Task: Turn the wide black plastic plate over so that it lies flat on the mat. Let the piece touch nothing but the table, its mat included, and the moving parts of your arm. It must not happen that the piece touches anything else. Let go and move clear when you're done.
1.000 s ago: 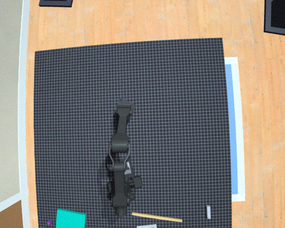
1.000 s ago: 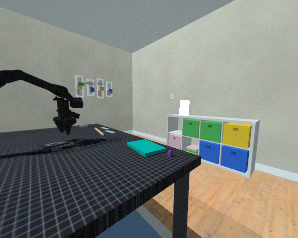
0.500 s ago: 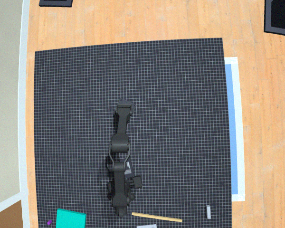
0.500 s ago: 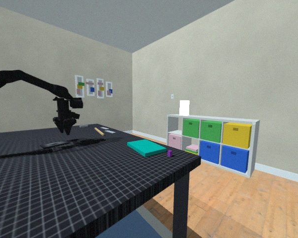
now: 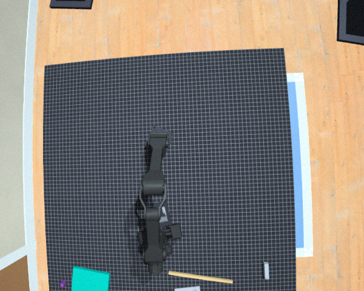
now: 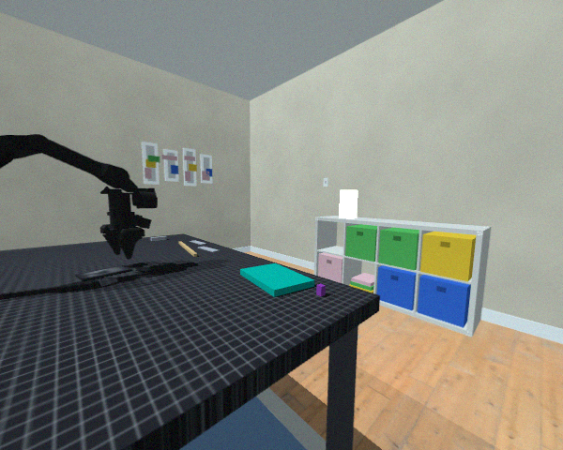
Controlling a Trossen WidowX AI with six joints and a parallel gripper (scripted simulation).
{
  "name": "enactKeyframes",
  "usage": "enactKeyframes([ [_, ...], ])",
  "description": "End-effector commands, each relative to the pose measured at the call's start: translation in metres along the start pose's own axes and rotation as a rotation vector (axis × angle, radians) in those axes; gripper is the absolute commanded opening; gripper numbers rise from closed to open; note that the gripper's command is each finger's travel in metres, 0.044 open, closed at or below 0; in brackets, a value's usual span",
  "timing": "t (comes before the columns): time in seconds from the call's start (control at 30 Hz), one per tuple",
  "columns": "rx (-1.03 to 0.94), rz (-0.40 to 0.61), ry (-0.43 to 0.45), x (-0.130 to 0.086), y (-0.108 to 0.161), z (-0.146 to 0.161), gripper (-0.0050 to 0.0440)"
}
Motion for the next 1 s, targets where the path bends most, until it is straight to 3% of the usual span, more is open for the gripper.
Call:
enactKeyframes([
  [0.0, 0.000, -0.005, 0.004, 0.001, -0.001, 0.000, 0.0418],
  [0.97, 0.000, -0.010, 0.005, 0.021, -0.004, -0.001, 0.0418],
])
Point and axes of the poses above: the point midway between the two fingers, 35 mm back from their tips, its own x axis out along the fingers, its own z axis across the jaws, y = z × x, the point moved 3 cm from there along -x, back along the fingers, and after that the axes turned 4 degrees about -x, right-handed, at the moved point
